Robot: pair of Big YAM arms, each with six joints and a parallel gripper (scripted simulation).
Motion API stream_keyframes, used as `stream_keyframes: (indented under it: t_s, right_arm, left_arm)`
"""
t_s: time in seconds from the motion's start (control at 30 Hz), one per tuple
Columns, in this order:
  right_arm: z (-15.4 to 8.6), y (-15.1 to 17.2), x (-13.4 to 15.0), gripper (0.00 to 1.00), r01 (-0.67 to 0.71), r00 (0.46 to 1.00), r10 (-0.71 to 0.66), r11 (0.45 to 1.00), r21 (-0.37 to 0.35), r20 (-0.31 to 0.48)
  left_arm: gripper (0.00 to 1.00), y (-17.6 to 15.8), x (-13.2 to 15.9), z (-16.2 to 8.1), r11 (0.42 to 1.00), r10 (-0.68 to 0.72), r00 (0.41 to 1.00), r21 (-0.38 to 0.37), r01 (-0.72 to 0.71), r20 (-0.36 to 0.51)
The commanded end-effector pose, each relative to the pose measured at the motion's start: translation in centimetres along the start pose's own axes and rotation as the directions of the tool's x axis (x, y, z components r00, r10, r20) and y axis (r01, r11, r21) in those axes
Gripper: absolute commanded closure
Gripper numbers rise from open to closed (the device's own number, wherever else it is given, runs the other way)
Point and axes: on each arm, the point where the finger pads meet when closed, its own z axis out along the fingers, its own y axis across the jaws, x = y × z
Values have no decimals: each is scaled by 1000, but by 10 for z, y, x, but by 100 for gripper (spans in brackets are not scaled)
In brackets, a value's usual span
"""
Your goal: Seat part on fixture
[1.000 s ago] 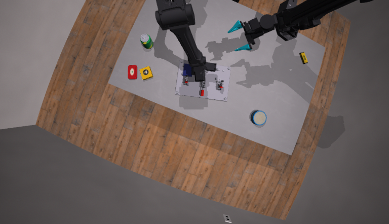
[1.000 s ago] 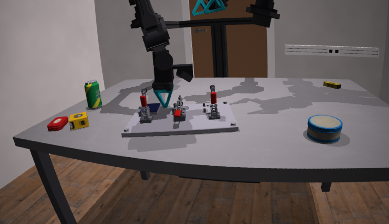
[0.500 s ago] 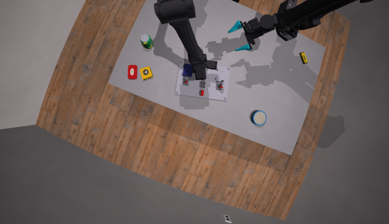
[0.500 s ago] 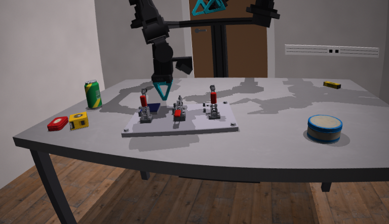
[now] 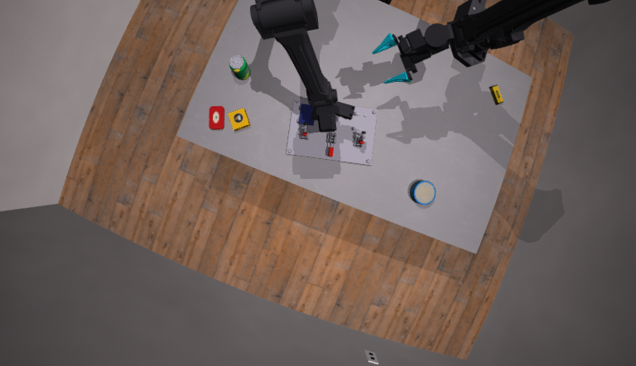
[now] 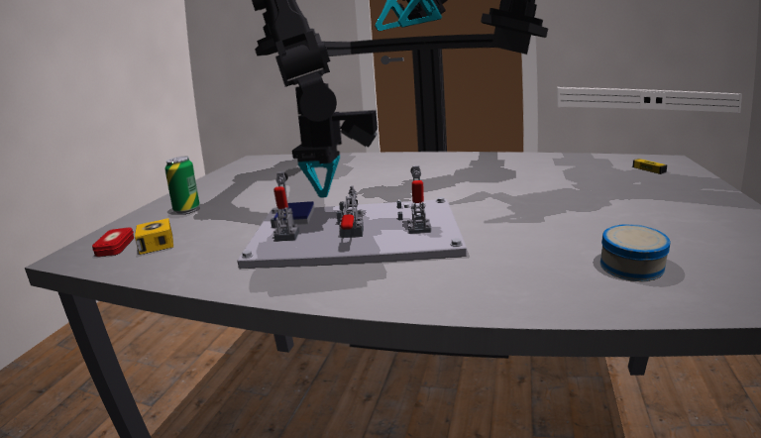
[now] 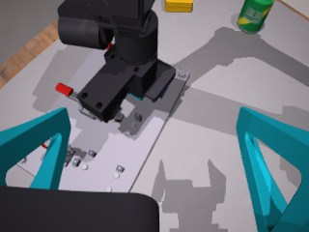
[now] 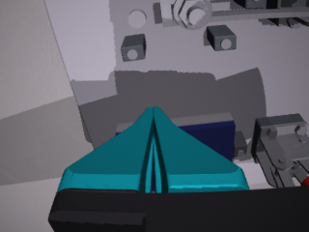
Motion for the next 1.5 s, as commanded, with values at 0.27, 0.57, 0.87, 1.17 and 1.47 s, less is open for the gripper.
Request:
stream_keyframes:
  t_s: [0.27, 0.57, 0.87, 1.17, 1.47]
  right_arm:
    - [-11, -4, 7, 100, -477, 878, 476, 879, 19, 39]
    - [-19, -7, 28, 100, -802, 597, 799, 597, 21, 74]
    - [-13, 8, 36, 100, -936, 350, 934, 351, 4, 70]
    - [2, 48, 65, 100, -995, 103, 994, 103, 10, -23]
    - [1, 44, 60, 100, -990, 139, 990, 139, 8, -12]
  left_arm:
    - [0, 1, -5, 1, 1000, 0, 1000, -5, 0, 16]
    - [0, 1, -5, 1, 1000, 0, 1000, -5, 0, 16]
    - [0, 1, -5, 1, 1000, 0, 1000, -5, 0, 16]
    - [0, 1, -5, 1, 1000, 0, 1000, -5, 0, 16]
    - [0, 1, -5, 1, 1000, 0, 1000, -5, 0, 16]
